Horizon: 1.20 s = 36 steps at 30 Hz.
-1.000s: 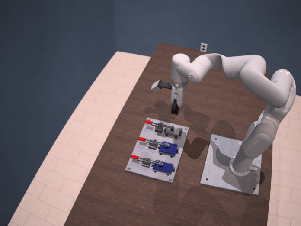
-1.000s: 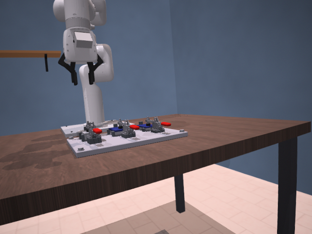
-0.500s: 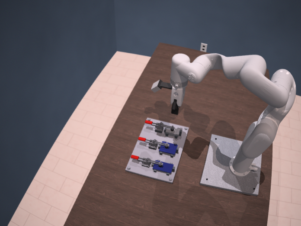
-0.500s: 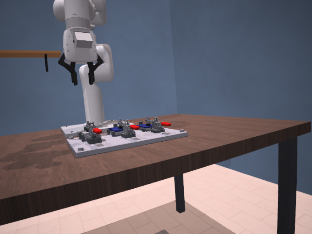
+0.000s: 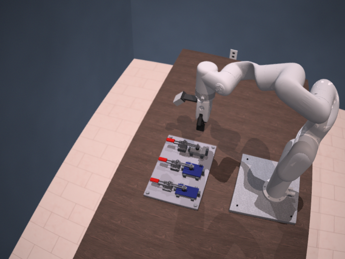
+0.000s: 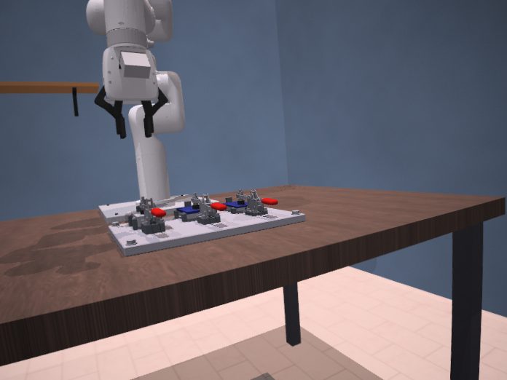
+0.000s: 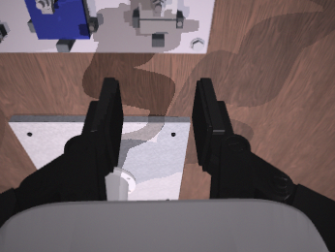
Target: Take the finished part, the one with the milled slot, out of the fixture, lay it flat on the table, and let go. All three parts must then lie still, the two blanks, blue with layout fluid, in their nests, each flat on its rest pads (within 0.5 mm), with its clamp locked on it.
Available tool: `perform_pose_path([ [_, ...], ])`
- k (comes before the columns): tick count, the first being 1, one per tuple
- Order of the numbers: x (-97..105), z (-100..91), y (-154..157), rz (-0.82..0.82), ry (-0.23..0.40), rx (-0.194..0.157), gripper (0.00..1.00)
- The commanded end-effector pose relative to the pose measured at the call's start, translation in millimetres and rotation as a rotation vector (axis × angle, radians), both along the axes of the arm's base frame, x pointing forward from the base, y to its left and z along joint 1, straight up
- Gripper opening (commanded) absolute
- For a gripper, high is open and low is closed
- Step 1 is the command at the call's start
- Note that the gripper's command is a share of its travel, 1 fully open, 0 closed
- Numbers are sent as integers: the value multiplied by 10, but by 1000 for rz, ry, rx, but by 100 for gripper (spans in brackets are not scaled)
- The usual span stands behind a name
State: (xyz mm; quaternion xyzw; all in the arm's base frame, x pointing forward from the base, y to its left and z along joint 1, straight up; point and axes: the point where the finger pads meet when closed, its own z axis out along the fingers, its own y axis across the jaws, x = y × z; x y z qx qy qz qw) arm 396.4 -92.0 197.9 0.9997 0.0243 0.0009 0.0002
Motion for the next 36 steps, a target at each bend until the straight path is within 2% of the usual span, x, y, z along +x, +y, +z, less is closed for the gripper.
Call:
perform_pose_path([
  [1, 10, 14, -3, 0, -4, -1, 47],
  [29, 10, 11, -3, 0, -4, -1, 47],
  [36, 11, -153, -4, 0, -4, -1, 47],
])
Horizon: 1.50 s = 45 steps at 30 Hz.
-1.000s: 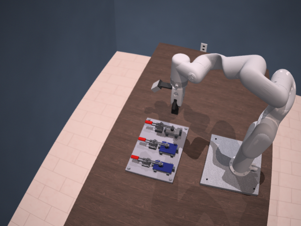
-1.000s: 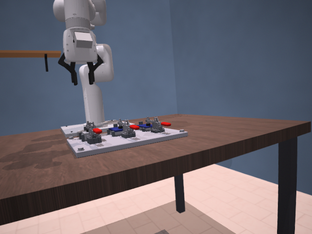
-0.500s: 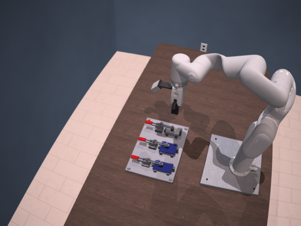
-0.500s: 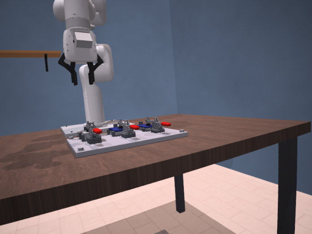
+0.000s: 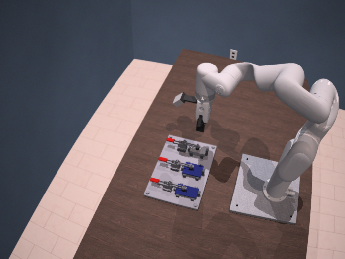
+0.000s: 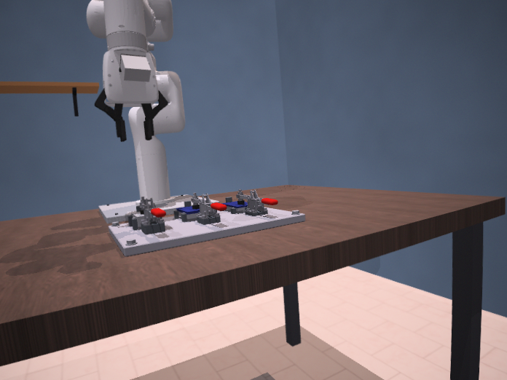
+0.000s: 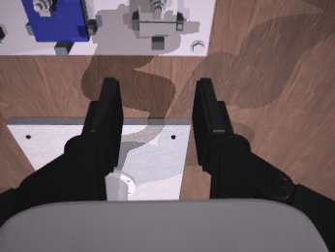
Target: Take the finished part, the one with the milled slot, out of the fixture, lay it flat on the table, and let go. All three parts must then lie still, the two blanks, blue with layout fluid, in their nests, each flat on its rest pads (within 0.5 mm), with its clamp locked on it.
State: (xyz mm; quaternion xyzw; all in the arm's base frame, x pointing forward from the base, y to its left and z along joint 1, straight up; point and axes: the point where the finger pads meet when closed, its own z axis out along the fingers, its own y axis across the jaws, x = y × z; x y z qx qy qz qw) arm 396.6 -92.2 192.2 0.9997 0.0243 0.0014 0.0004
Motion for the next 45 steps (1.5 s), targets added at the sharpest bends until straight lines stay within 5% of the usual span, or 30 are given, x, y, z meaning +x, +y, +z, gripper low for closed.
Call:
perform_pose_path([
  [1, 9, -139, -3, 0, -3, -1, 47],
  [13, 10, -508, -5, 0, -3, -1, 47],
  [25, 62, -528, -3, 0, -3, -1, 47],
  [45, 1060, -524, 46, 0, -3, 0, 47],
])
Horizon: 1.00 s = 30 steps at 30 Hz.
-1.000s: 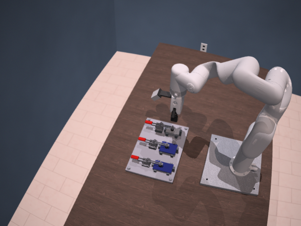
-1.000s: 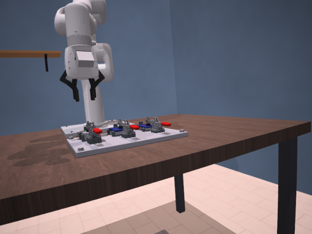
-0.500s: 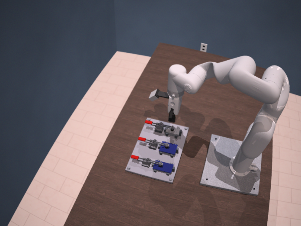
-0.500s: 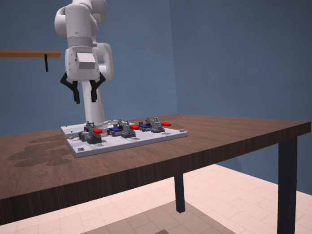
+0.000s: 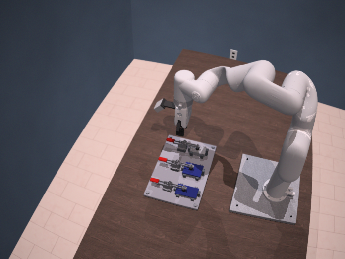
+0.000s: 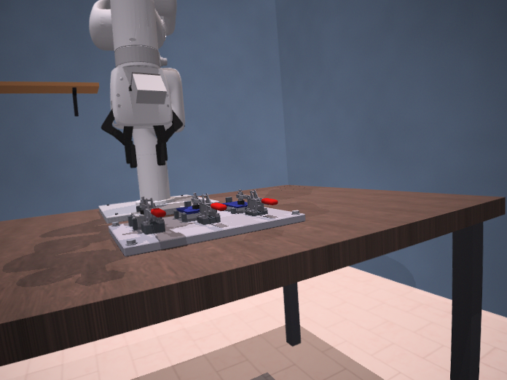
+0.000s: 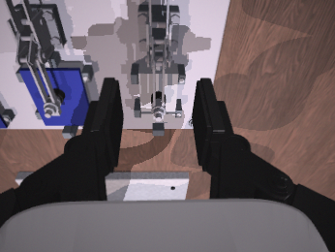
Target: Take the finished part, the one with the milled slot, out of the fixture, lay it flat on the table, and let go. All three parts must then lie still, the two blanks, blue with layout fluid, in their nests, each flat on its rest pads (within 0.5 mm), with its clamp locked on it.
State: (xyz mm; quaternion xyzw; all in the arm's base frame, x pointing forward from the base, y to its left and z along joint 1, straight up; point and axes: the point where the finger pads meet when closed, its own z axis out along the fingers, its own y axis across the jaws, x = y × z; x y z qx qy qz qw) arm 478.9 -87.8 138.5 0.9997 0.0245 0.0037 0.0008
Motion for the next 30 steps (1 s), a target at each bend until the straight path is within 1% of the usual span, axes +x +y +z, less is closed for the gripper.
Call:
perform_pose_path([
  [1, 284, 13, 5, 0, 2, 0, 47],
  [5, 421, 14, 11, 0, 2, 1, 47],
  [9, 477, 14, 14, 0, 2, 1, 47],
  [20, 483, -10, 14, 0, 2, 1, 47],
  [24, 483, -76, 14, 0, 2, 1, 47],
  [28, 483, -185, 13, 0, 2, 1, 47],
  [30, 483, -185, 13, 0, 2, 1, 47],
])
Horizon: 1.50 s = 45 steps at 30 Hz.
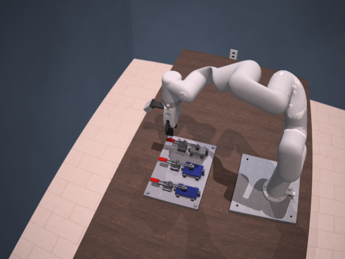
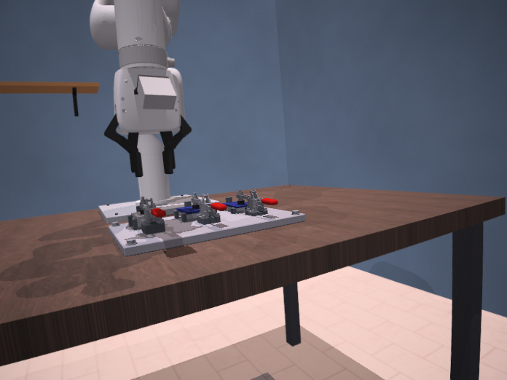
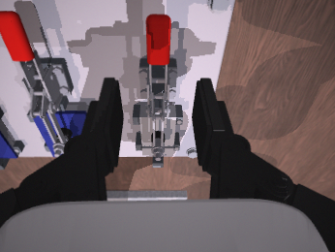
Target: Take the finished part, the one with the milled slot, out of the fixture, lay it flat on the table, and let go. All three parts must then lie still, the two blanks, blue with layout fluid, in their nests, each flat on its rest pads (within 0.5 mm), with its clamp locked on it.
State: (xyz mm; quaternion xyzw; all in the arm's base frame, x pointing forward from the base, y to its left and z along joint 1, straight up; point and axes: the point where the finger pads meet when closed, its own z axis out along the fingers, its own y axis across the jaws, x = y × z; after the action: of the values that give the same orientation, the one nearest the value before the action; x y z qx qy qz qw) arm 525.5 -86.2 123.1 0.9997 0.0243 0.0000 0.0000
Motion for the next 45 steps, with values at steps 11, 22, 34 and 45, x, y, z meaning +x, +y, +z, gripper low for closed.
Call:
perform_pose_path([
  [11, 18, -394, -5, 0, -5, -1, 47],
  [22, 19, -512, -6, 0, -5, -1, 47],
  [34, 18, -516, -6, 0, -5, -1, 47],
  [45, 22, -588, -7, 0, -5, -1, 47],
])
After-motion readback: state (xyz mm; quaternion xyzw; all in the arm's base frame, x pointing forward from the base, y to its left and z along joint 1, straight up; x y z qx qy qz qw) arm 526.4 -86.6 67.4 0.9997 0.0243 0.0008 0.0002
